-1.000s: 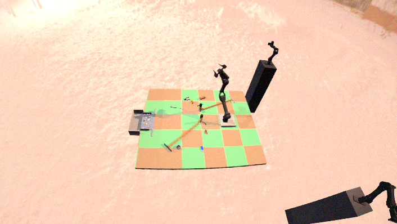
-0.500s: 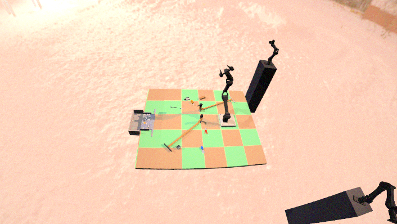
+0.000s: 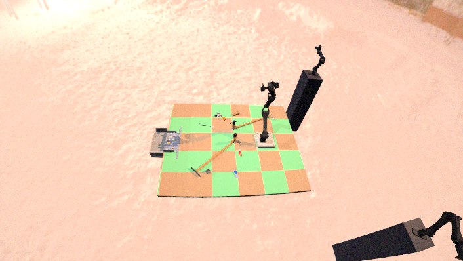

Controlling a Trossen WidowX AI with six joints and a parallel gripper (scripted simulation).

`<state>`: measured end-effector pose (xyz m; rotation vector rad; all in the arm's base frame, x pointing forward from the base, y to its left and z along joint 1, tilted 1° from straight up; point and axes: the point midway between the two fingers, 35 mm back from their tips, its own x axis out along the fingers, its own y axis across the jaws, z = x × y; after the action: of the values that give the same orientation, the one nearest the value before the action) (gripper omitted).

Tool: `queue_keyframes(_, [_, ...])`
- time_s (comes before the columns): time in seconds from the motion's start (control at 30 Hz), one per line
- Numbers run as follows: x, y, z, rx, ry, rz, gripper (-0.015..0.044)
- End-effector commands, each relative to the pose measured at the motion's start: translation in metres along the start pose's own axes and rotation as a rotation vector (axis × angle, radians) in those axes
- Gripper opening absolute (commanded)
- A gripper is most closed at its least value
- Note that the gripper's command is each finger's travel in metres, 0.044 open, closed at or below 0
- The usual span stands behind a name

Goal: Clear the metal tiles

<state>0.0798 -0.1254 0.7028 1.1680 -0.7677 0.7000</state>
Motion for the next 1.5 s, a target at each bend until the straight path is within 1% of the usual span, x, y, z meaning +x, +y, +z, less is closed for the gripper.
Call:
queue_keyframes(0.0, [-0.003,0.013,-0.025,-0.083,0.048,0.03,0.044])
queue_keyframes(0.33, [-0.011,0.027,-0.075,-0.261,0.157,0.067,0.044])
queue_keyframes(0.7, [-0.021,0.024,-0.133,-0.441,0.296,0.079,0.044])
queue_keyframes(1.07, [-0.034,0.004,-0.187,-0.6,0.452,0.059,0.044])
queue_keyframes(1.47, [-0.054,-0.035,-0.238,-0.745,0.637,-0.002,0.044])
